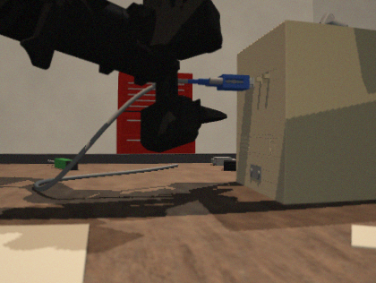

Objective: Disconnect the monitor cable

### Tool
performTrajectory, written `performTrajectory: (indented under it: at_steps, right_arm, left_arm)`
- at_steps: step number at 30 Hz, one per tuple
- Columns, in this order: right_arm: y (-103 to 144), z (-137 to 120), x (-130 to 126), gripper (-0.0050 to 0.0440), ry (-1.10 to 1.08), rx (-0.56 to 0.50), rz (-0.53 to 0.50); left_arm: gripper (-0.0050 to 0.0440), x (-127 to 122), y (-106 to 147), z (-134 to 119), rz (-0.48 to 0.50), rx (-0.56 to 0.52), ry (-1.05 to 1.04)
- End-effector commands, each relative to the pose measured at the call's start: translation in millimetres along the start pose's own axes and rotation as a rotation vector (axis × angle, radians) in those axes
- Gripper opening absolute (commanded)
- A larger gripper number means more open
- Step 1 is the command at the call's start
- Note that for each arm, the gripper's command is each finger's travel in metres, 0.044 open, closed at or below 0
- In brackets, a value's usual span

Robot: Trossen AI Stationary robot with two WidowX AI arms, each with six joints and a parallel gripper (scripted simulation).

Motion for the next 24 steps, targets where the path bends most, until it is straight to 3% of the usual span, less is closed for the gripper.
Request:
performTrajectory:
  at_steps: [1, 6, 14, 16, 24]
  right_arm:
    - [0.3, 3.2, 1.7, 0.044, 0.007, -0.001, 0.004]
    - [0.3, 3.2, 1.7, 0.044, 0.007, -0.001, 0.004]
    - [0.3, 3.2, 1.7, 0.044, 0.007, -0.001, 0.004]
    - [0.3, 3.2, 1.7, 0.044, 0.007, -0.001, 0.004]
    - [0.3, 3.2, 1.7, 0.044, 0.007, -0.001, 0.004]
  left_arm:
    - [0.044, 6.7, 3.2, 1.4, 0.072, 0.013, -0.046]
    - [0.044, 4.5, 5.3, -0.5, 0.102, 0.031, -0.097]
    - [0.0248, 4.5, 5.3, -0.5, 0.102, 0.031, -0.097]
    - [0.0248, 4.5, 5.3, -0.5, 0.102, 0.031, -0.097]
    - [0.0056, 4.5, 5.3, -0.5, 0.102, 0.031, -0.097]
Point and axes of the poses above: on each arm, the point midway between the two fingers, 35 mm back from their tips, its own y axis back along the fingers, its own x axis across the jaws, z = x × y, the point moved 1 cm from there along y, back along the fingers, and after that the axes turned 5 degrees about -y, right-handed, at the moved point
